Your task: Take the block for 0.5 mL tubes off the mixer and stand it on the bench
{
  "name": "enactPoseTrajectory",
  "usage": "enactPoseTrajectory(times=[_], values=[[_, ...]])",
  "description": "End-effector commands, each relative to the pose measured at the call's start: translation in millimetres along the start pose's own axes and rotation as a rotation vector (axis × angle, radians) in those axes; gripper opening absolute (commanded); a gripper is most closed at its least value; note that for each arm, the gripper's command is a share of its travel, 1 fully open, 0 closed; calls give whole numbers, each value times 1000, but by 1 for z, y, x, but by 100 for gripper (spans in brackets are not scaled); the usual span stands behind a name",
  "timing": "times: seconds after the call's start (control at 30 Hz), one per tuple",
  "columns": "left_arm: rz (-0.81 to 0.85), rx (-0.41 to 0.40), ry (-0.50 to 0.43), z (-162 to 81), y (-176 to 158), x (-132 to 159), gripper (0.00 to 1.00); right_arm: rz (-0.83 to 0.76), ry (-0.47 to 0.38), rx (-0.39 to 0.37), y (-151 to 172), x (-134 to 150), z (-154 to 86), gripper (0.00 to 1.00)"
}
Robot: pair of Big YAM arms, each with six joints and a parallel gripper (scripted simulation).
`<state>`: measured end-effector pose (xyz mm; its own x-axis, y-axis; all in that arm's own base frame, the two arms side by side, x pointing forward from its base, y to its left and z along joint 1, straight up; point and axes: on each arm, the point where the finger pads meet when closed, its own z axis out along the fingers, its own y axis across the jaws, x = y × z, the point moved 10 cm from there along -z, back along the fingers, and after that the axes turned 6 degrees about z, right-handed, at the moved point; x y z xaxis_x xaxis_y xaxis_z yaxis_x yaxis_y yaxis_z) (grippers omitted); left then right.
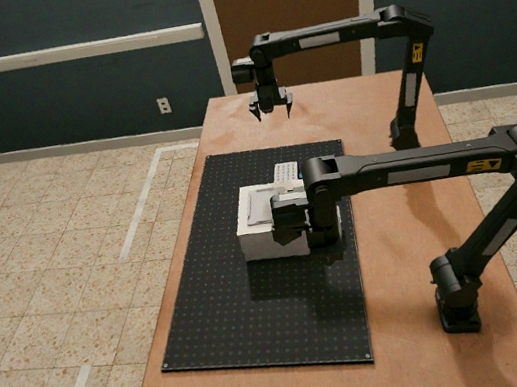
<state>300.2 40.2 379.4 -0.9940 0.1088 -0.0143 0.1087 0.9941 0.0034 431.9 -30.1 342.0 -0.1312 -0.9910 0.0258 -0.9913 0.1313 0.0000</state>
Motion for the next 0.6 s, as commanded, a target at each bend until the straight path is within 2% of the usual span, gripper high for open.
enactPoseTrajectory(times=[0.0, 0.17, 0.27, 0.43, 0.5, 0.57], values=[[-6, -12, -38, -17, 3, -2, 0, 15, -5, 52, -5, 0, -28, 100], [-6, -7, -19, -10, 3, 0, 0, 15, -7, 75, 0, 0, -49, 100], [-6, -4, -7, -5, 2, 2, 0, 117, -9, 70, 22, 8, -55, 100], [-7, -2, 3, -1, 2, 3, 0, 247, -8, 47, 55, 15, -49, 100], [-7, -2, 3, -1, 2, 3, 0, 247, -8, 47, 55, 15, -49, 100], [-7, -1, 5, 0, 2, 4, 0, 269, -5, 25, 55, 12, -38, 100]])
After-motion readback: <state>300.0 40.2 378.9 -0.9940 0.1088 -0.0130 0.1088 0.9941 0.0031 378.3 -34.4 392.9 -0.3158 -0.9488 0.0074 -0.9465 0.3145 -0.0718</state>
